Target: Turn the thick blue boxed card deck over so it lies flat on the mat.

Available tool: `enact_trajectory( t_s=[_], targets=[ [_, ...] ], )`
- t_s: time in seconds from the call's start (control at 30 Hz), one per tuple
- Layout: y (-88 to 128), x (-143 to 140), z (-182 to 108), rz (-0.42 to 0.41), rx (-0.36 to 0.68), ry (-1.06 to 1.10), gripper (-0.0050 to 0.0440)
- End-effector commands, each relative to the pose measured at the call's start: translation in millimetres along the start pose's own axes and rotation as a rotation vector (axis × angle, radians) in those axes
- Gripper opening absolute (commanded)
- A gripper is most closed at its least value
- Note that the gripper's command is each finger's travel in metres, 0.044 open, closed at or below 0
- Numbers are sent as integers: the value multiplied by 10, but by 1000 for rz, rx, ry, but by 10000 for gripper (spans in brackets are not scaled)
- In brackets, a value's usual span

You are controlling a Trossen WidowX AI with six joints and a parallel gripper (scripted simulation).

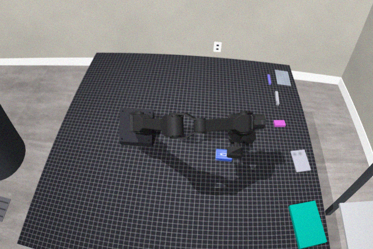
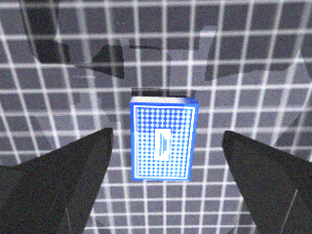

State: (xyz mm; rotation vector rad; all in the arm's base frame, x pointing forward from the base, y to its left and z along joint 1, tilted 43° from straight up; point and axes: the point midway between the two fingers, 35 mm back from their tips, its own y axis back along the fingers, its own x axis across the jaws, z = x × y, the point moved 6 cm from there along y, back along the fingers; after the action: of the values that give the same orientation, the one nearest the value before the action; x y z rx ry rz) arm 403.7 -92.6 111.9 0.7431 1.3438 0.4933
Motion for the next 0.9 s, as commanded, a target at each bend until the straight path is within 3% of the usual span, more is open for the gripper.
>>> enact_trajectory(
  t_s=[0.0, 0.87],
  targets=[
    [-34, -6, 1, 0, -3, 2, 313],
    [-252, -8, 7, -2, -5, 2, 313]
  ],
)
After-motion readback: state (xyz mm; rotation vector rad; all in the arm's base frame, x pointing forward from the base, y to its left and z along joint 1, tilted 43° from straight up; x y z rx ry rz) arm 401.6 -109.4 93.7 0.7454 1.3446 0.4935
